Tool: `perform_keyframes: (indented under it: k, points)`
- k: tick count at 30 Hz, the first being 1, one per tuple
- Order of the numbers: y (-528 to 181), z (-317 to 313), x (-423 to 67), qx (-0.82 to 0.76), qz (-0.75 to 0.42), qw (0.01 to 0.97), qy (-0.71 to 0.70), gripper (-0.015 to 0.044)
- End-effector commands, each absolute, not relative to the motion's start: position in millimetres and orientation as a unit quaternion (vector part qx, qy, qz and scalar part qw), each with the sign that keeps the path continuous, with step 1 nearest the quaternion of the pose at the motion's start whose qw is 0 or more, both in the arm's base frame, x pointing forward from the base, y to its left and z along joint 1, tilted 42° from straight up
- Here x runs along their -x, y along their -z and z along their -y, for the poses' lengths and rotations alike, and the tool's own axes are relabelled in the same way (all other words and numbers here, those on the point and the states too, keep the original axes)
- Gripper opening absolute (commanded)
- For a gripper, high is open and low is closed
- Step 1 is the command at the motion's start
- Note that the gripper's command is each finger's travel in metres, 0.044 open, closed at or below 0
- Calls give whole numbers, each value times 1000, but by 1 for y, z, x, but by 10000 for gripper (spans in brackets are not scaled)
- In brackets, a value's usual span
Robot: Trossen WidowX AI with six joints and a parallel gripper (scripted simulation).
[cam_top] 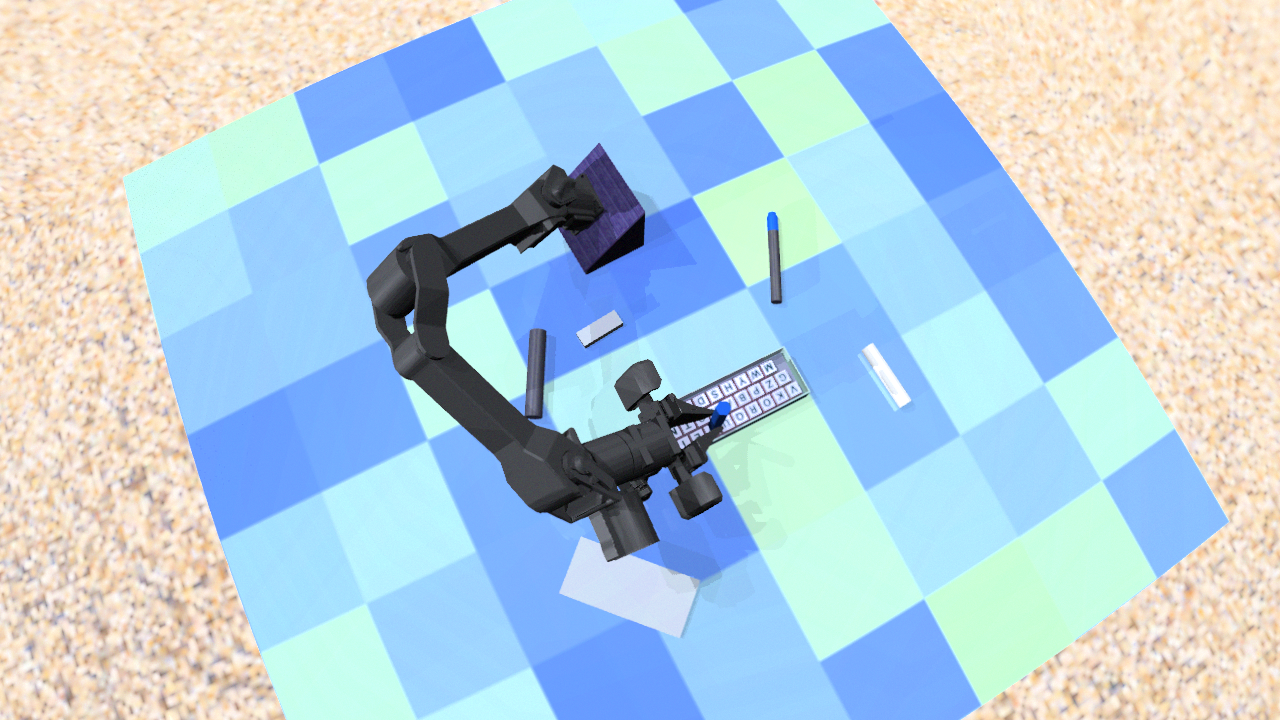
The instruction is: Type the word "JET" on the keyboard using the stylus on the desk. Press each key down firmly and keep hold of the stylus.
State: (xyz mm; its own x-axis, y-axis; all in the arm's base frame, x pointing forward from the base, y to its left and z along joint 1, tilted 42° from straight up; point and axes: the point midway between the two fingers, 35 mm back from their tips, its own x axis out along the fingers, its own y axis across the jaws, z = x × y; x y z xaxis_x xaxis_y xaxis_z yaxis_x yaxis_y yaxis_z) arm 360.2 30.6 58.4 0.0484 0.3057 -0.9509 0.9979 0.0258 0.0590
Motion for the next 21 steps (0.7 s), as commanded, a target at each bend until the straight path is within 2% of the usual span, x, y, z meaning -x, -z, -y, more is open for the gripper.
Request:
perform_keyframes:
  k: [1,21]
  points:
    - [-57,-30,-361,-576,-567,439,392,81]
    - [-69,-41,-360,-576,-567,439,392,81]
